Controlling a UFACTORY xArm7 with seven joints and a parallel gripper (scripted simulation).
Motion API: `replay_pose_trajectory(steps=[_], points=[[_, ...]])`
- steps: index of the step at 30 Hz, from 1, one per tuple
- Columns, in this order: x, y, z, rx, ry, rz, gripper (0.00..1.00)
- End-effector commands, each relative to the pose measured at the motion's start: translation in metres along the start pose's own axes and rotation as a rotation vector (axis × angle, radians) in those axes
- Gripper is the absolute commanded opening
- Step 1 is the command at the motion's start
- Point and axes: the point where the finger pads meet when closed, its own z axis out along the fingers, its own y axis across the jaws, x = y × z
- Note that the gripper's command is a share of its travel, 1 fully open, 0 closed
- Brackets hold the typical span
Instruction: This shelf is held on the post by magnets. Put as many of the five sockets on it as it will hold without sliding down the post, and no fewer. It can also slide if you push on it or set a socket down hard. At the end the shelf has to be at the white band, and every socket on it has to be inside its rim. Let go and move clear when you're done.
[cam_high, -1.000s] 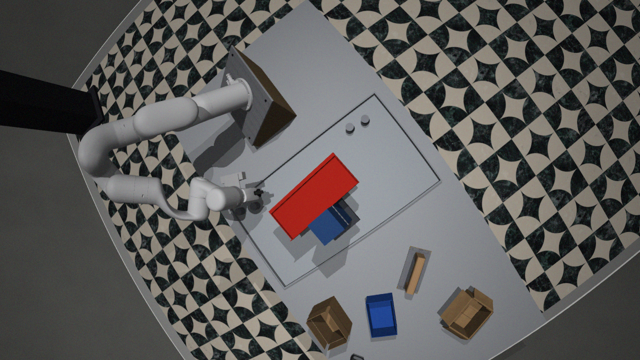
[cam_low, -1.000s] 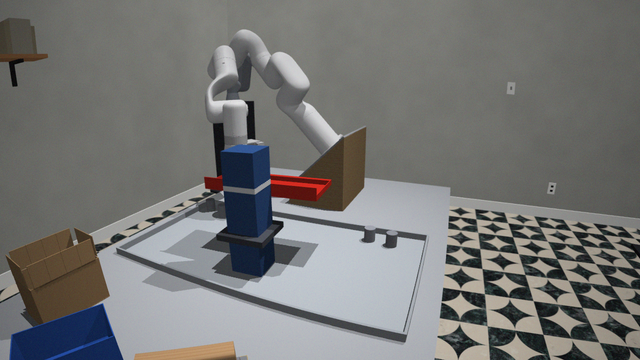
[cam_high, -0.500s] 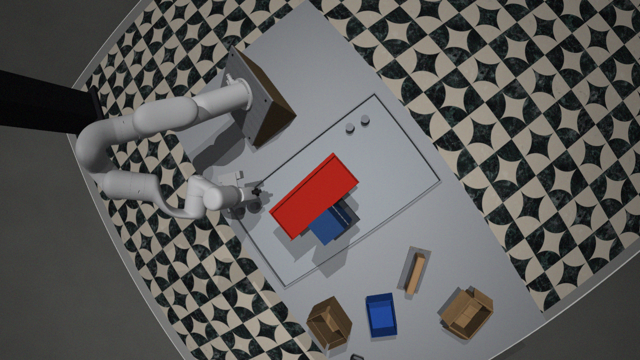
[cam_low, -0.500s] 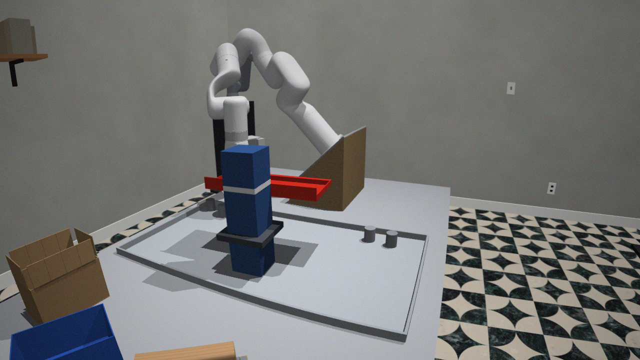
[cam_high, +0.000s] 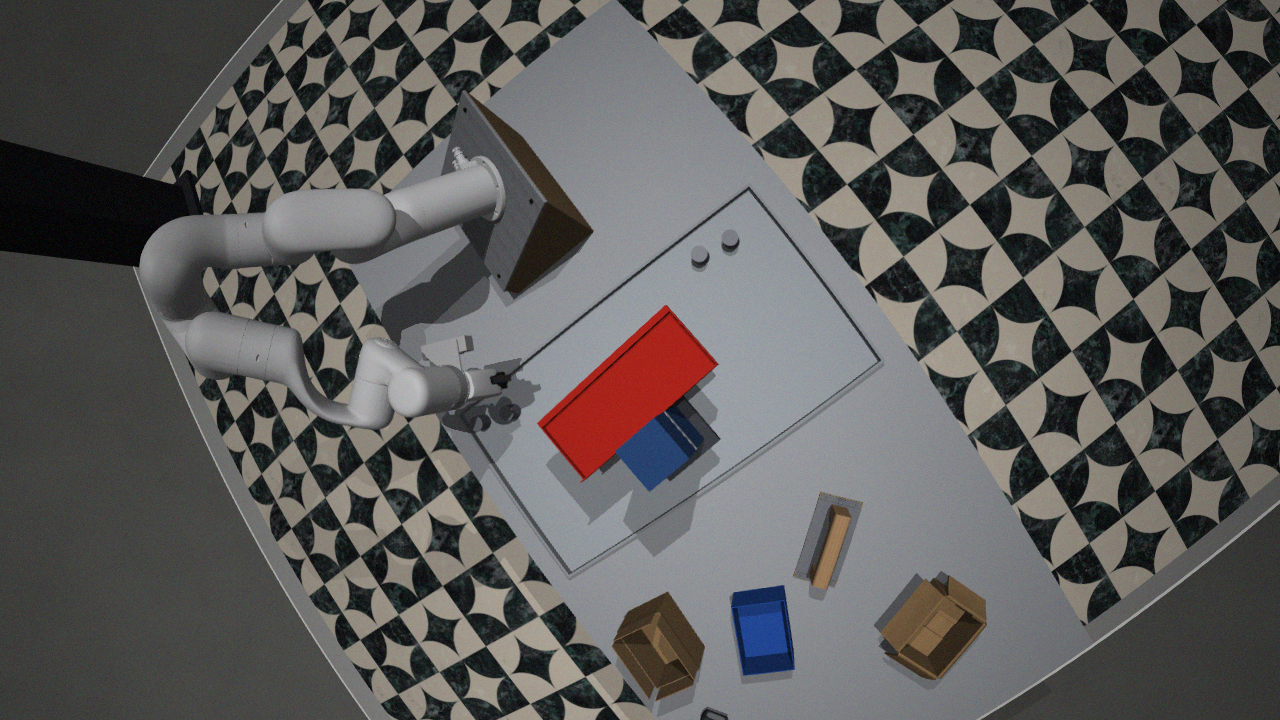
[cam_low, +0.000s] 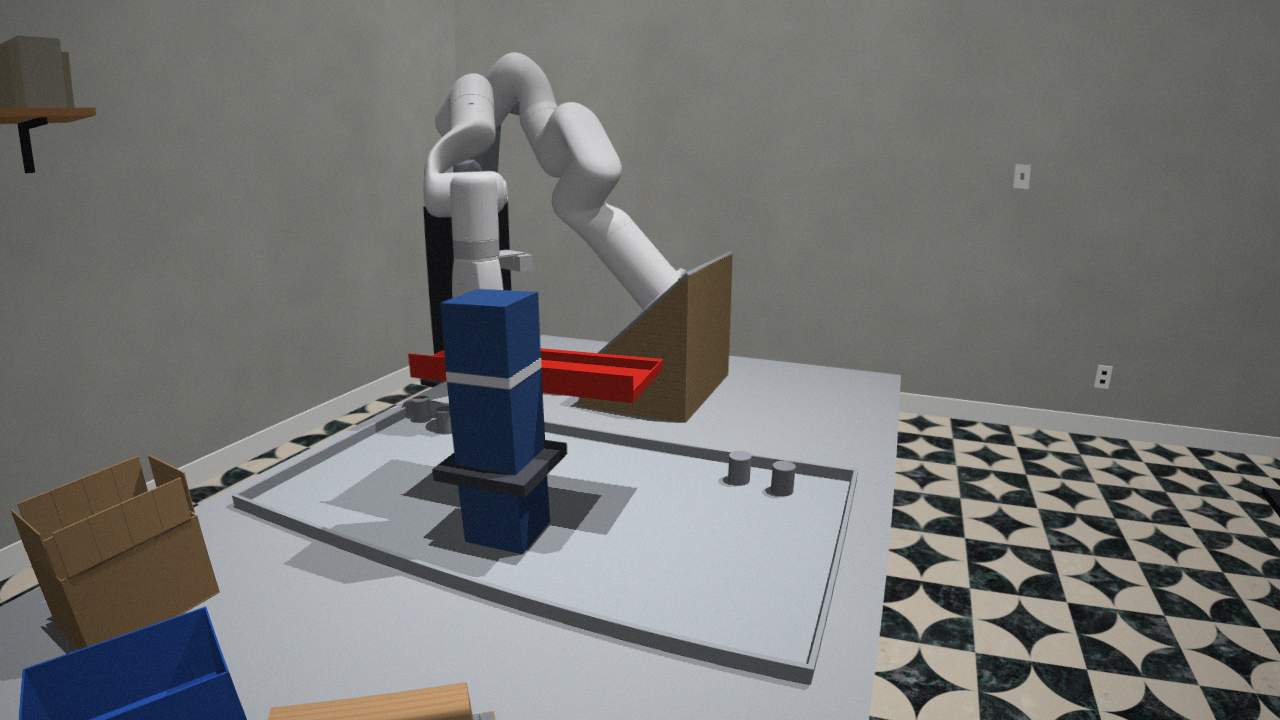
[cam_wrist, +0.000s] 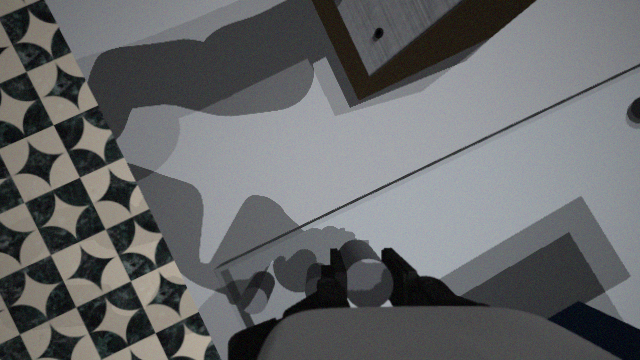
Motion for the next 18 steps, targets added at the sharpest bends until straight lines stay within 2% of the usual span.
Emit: replay_pose_trajectory(steps=[1,3,18], points=[[0.006,-0.004,-0.023,-0.001,-0.001,-0.001,0.00],[0.006,-0.004,-0.023,-0.001,-0.001,-0.001,0.00],[0.028,-0.017,-0.094,-0.001,-0.001,-0.001,0.00]])
